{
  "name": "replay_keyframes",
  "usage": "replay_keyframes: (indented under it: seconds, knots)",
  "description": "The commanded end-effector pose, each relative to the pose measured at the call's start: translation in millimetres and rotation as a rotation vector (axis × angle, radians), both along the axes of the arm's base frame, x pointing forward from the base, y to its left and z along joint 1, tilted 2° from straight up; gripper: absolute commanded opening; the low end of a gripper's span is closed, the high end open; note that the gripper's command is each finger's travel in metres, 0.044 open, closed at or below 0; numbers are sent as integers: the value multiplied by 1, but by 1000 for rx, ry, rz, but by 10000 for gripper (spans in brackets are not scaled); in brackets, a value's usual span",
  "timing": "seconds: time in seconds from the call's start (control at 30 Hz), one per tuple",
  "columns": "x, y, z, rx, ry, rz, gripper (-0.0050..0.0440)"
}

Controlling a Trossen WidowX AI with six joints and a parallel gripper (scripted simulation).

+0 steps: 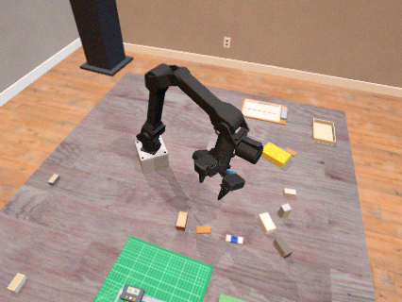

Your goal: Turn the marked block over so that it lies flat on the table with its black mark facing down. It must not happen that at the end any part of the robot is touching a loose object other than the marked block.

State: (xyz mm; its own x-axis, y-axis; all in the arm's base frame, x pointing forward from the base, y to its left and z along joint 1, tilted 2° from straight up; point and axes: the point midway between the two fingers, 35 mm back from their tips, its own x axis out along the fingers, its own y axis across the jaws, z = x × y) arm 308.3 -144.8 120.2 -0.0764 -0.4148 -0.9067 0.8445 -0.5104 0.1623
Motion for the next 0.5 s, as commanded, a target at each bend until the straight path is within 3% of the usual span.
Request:
replay_keyframes:
  seconds: [0.0,0.3,0.47]
  knots:
    - [20,58,-36,158,-16,225,440]
    - [15,187,-111,384,17,533,440]
    - [11,196,-116,405,22,565,440]
